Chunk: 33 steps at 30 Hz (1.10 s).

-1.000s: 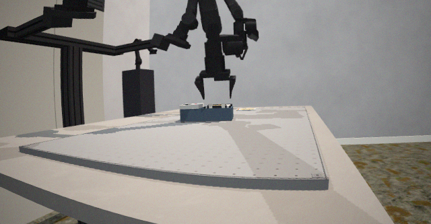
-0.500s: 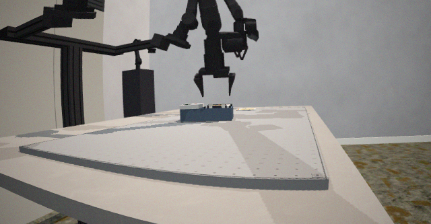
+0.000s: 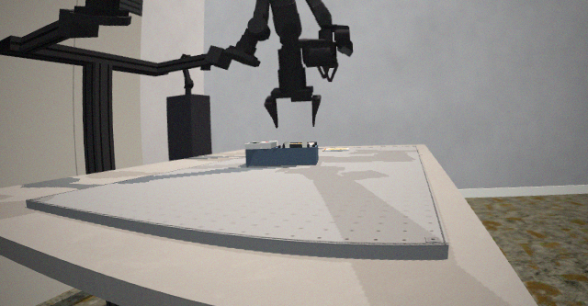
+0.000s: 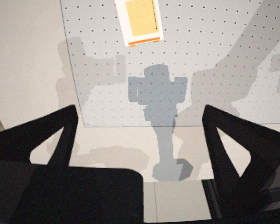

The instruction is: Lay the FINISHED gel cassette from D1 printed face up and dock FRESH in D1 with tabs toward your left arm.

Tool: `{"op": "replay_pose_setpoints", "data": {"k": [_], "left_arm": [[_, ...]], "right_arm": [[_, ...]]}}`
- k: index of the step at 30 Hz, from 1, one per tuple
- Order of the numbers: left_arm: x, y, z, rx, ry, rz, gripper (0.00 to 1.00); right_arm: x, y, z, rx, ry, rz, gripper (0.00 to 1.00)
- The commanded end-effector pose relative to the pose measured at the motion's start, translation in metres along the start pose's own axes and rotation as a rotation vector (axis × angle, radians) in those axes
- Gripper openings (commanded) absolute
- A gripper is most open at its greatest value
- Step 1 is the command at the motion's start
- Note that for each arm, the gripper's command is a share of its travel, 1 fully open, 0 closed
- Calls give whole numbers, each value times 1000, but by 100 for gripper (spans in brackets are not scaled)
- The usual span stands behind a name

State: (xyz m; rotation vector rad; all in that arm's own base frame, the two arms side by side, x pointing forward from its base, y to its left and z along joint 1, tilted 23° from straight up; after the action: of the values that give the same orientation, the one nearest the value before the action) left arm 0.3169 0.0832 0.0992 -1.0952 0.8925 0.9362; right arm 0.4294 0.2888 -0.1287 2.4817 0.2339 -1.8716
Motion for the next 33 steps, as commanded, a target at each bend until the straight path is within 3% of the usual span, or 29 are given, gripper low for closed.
{"op": "replay_pose_setpoints", "data": {"k": [1,13,21,33], "left_arm": [[-5,-10,9,2,-7,-16,100],[-5,-10,9,2,-7,-16,100],[-5,-10,9,2,-7,-16,100],[-5,-10,9,2,-7,-16,100]], "right_arm": [[-20,-11,-3,-5,11,-8,98],[-25,-11,-3,-5,11,-8,98],[-50,15,-13,258,35,26,98],[-80,51,-23,442,53,50,98]]}}
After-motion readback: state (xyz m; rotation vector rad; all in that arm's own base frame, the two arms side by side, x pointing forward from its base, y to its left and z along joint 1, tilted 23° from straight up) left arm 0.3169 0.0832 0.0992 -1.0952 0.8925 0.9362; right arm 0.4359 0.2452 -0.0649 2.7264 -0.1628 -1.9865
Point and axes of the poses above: on each arm, the point where the finger pads meet when closed, its own x axis out along the fingers, its own z axis across the jaws, y = z × x, the point moved 8 cm from there along -x, back along the fingers, and after that the axes turned 12 degrees about x, right-handed, at the moved point
